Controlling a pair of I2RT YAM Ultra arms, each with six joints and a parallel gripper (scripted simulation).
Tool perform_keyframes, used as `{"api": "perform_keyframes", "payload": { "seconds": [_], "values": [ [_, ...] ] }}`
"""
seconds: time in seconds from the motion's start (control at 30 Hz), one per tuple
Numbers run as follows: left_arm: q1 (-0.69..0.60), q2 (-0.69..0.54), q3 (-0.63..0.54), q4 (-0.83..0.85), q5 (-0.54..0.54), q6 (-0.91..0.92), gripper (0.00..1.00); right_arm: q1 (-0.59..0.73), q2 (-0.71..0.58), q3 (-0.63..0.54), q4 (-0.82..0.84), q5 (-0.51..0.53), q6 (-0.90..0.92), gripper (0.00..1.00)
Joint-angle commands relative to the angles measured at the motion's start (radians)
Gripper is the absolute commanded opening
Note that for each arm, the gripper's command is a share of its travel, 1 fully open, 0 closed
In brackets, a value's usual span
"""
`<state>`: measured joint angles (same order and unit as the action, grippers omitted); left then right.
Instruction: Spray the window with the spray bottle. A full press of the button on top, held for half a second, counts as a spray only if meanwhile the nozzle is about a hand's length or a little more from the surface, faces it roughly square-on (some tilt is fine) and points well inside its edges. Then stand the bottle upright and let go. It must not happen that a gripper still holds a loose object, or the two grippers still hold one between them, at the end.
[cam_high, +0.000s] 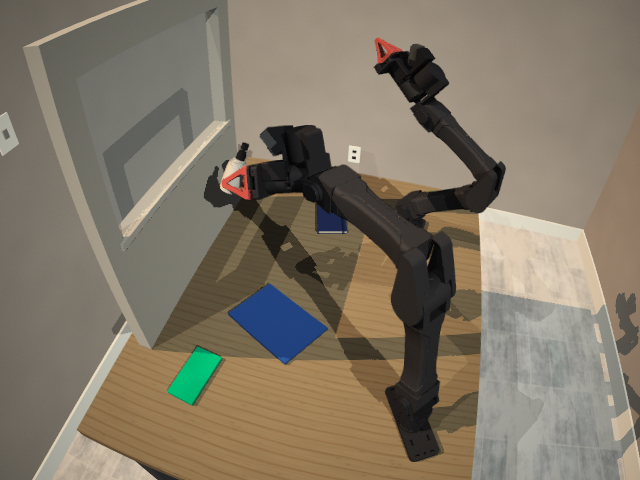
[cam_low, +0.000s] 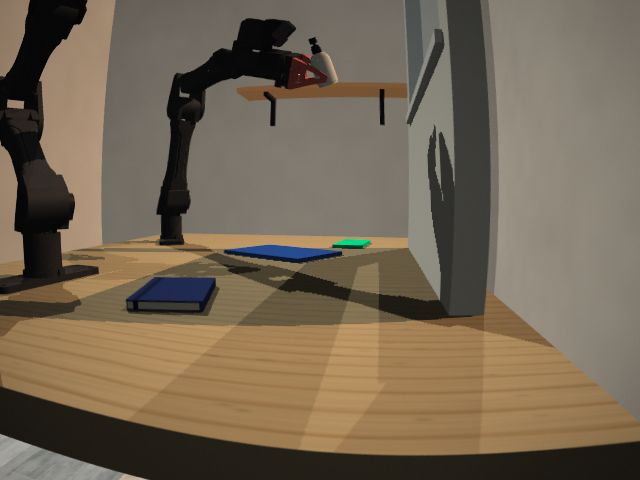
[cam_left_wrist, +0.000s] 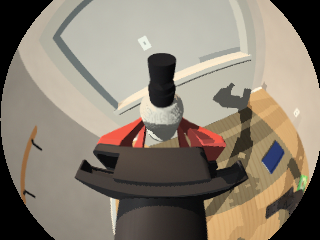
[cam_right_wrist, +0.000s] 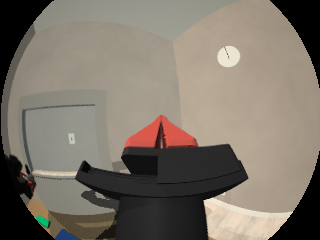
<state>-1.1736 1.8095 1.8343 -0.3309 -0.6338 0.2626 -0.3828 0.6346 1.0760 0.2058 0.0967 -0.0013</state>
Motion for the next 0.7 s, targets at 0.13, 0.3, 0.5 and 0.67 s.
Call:
{"api": "perform_keyframes", "payload": {
  "seconds": [0.13,0.3,0.5,0.67],
  "values": [
    [-0.007,-0.03,0.037,0.028,-0.001,0.002,0.0,-0.097,-0.048,0.032,0.086,0.043,-0.024,0.0],
    [-0.007,-0.03,0.037,0.028,-0.001,0.002,0.0,-0.124,-0.071,0.04,0.143,0.059,-0.031,0.0],
    [-0.007,-0.03,0.037,0.028,-0.001,0.002,0.0,-0.176,-0.089,0.043,0.182,0.074,-0.043,0.0],
    [-0.007,-0.03,0.037,0.028,-0.001,0.002,0.0,-0.269,-0.088,-0.016,0.17,0.037,0.022,0.0]
  ]
}}
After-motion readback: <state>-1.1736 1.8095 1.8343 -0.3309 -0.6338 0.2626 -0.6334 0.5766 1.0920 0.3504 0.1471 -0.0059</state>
